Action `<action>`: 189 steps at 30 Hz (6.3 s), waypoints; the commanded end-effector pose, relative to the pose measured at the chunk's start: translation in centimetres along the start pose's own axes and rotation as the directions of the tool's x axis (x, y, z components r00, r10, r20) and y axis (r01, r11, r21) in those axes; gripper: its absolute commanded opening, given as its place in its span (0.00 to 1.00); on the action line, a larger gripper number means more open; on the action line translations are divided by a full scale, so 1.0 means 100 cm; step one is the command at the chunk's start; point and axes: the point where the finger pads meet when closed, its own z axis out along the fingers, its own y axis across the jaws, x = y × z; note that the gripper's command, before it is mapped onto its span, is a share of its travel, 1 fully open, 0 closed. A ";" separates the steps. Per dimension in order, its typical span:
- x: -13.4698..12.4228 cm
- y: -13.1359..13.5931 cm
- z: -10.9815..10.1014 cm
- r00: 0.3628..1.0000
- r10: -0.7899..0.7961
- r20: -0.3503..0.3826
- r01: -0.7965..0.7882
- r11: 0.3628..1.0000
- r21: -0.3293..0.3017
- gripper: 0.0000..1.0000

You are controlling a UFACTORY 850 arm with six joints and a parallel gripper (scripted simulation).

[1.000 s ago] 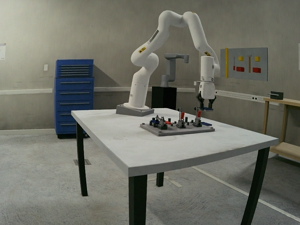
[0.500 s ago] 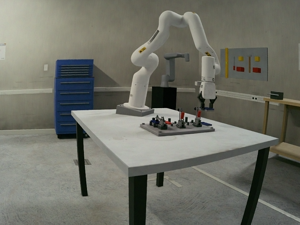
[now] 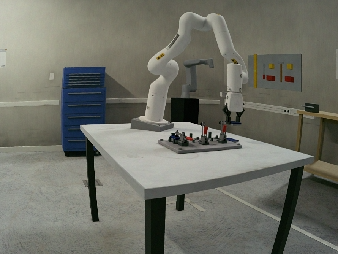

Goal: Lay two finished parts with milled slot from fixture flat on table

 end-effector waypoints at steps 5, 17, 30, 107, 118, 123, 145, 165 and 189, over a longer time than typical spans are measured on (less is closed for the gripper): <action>-0.001 0.000 -0.001 1.000 0.000 0.001 0.000 1.000 -0.001 0.00; -0.004 0.000 -0.001 1.000 0.000 0.001 0.000 1.000 -0.001 0.00; -0.031 0.000 -0.001 1.000 0.000 0.001 0.000 1.000 -0.001 0.00; -0.119 0.000 0.001 1.000 0.000 0.001 0.000 1.000 -0.001 0.00; -0.119 0.000 0.017 1.000 0.000 0.001 0.000 1.000 -0.001 0.00; -0.119 0.001 0.024 1.000 0.000 0.001 0.000 1.000 -0.001 0.00; -0.119 0.001 0.071 1.000 0.000 0.001 0.000 1.000 -0.001 0.00; -0.119 0.001 0.082 1.000 0.000 0.001 0.000 1.000 -0.001 0.00; -0.119 0.001 0.083 1.000 0.000 0.001 0.000 1.000 -0.001 0.00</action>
